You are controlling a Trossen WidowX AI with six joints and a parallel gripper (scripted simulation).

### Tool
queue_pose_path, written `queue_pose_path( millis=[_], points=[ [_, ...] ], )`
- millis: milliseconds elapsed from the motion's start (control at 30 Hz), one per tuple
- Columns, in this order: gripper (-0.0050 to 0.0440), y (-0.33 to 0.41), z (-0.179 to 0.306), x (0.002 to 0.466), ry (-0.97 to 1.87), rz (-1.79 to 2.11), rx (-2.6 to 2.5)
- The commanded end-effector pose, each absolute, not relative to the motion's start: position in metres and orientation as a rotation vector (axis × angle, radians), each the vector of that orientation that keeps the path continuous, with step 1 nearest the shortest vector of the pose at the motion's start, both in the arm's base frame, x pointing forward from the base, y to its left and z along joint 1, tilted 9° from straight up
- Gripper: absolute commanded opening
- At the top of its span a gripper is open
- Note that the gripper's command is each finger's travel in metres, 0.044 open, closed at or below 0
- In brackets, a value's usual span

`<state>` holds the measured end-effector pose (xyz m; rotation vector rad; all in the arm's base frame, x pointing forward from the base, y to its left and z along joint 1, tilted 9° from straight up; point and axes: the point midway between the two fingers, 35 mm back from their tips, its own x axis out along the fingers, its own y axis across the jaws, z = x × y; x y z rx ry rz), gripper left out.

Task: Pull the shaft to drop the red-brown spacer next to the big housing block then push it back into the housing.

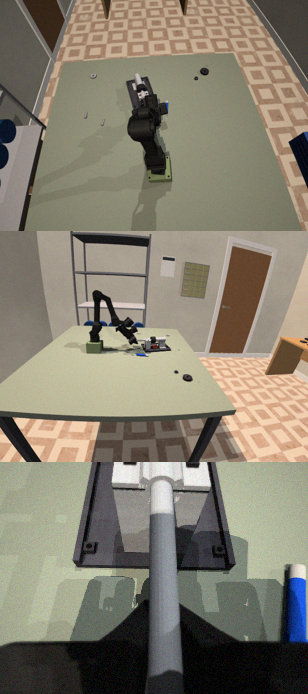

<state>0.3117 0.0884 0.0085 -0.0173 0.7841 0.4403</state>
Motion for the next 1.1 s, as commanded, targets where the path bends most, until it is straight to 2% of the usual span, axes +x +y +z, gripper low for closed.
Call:
queue_pose_path(
  millis=[0,1067],
  points=[
    [-0.005,0.0907,0.0199,0.3245,0.744,0.438,-0.015],
    [-0.005,0.0939,0.0201,0.3316,0.745,0.437,-0.015]
  ],
)
